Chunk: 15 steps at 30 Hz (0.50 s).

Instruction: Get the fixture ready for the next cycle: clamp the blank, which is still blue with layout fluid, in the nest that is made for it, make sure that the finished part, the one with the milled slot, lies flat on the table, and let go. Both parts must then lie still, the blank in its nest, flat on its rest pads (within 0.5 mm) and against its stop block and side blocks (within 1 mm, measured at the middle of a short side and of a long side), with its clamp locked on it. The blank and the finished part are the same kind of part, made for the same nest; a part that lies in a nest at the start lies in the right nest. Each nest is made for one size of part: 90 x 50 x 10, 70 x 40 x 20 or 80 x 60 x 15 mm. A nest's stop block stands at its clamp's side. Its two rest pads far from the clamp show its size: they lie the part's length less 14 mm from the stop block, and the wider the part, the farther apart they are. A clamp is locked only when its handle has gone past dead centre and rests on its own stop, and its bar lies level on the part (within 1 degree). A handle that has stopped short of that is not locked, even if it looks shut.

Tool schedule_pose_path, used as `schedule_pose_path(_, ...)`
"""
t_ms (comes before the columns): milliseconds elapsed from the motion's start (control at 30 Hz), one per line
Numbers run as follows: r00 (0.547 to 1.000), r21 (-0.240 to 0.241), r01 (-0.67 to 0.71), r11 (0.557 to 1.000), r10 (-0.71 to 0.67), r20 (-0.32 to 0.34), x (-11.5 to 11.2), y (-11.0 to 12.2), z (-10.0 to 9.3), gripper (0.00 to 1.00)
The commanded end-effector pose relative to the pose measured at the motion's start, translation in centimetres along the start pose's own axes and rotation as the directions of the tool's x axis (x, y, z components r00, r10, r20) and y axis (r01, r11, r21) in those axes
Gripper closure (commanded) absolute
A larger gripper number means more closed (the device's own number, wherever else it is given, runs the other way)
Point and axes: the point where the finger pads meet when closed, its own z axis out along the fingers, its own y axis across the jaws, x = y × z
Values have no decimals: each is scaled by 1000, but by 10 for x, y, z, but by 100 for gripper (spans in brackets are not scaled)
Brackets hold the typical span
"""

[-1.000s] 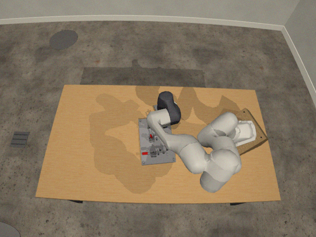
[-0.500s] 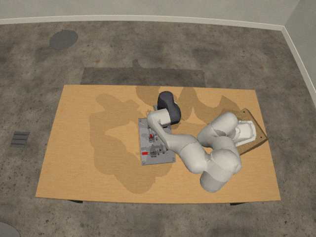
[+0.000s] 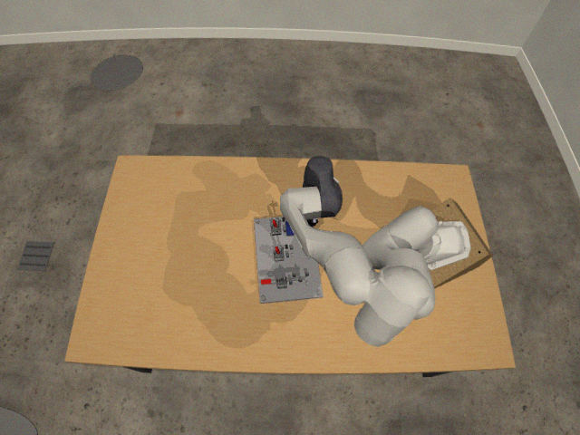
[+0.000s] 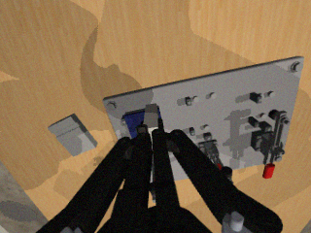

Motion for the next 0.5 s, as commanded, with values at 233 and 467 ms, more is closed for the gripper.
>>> schedule_pose_path(233, 998, 10, 64, 998, -64, -6, 26, -22, -1, 100)
schedule_pose_path(467, 998, 10, 64, 998, -64, -6, 26, -22, 2, 100)
